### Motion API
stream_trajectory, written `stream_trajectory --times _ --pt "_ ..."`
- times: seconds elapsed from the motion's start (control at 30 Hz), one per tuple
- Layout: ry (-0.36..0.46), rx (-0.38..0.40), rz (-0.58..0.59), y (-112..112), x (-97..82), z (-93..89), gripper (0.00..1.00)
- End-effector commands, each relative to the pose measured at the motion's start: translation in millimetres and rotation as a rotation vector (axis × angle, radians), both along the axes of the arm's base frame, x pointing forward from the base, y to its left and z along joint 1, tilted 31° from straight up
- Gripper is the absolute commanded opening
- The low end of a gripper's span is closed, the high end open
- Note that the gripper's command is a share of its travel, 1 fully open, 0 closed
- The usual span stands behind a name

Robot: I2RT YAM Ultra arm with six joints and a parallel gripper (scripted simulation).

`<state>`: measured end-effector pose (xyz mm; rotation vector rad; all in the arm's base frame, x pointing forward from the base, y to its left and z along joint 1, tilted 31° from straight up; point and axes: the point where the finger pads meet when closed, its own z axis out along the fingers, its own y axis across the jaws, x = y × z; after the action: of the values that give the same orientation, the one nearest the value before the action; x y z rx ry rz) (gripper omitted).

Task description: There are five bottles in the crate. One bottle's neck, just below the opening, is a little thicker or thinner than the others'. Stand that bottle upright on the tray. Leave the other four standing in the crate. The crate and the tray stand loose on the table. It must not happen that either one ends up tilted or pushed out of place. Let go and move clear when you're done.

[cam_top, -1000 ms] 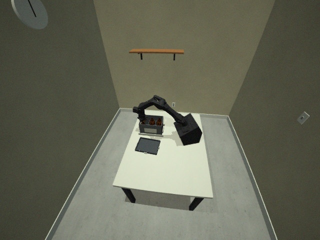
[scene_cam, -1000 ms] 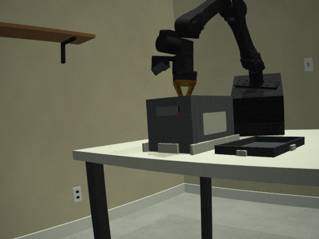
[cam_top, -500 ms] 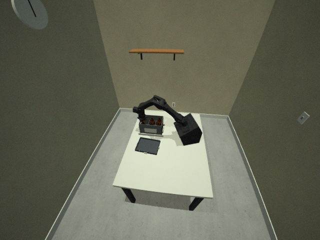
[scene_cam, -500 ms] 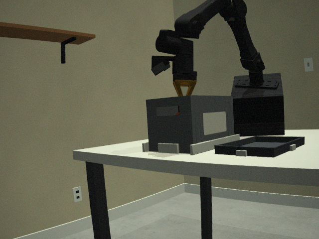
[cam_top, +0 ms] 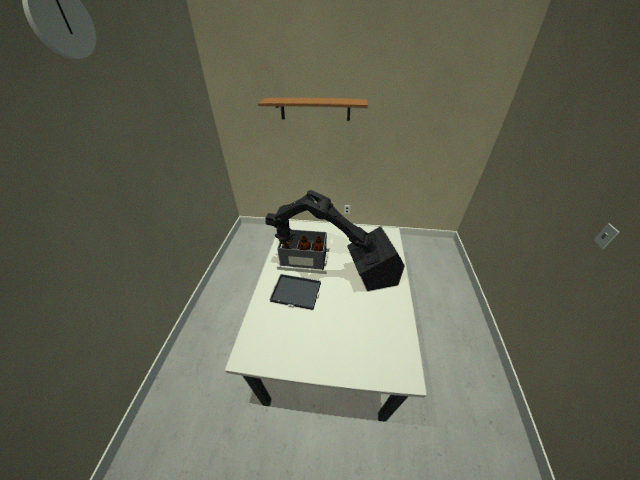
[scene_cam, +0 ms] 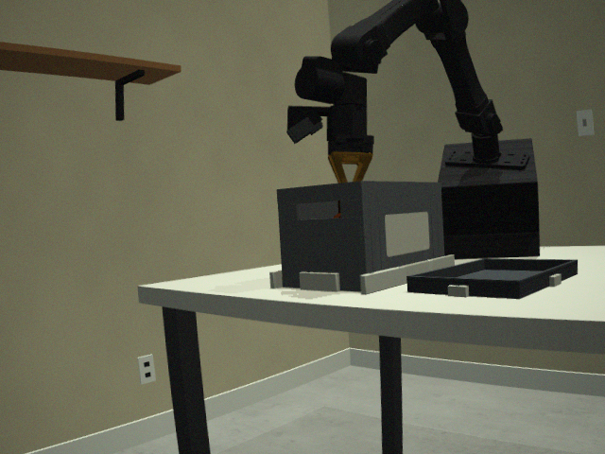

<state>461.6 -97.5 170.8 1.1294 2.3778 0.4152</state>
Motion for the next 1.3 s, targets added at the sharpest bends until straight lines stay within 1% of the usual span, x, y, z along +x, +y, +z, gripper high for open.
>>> stream_trajectory --times 0.0,0.3,0.4,0.5,0.67,0.77,1.27 --pt "-0.016 -0.014 -0.011 -4.1 4.0 -0.9 0.0" --pt "-0.021 -0.015 -0.012 -4.4 3.8 1.5 0.0" --pt "-0.031 -0.019 -0.013 -5.1 3.3 6.8 0.0" --pt "-0.049 -0.025 -0.014 -6.3 2.3 15.9 0.0" --pt "-0.061 -0.031 -0.018 -10.1 1.6 23.3 0.0" --pt "-0.048 -0.028 -0.015 -9.3 -3.0 26.2 0.0" --pt "-0.052 -0.024 -0.011 -8.9 -12.1 39.3 0.0"
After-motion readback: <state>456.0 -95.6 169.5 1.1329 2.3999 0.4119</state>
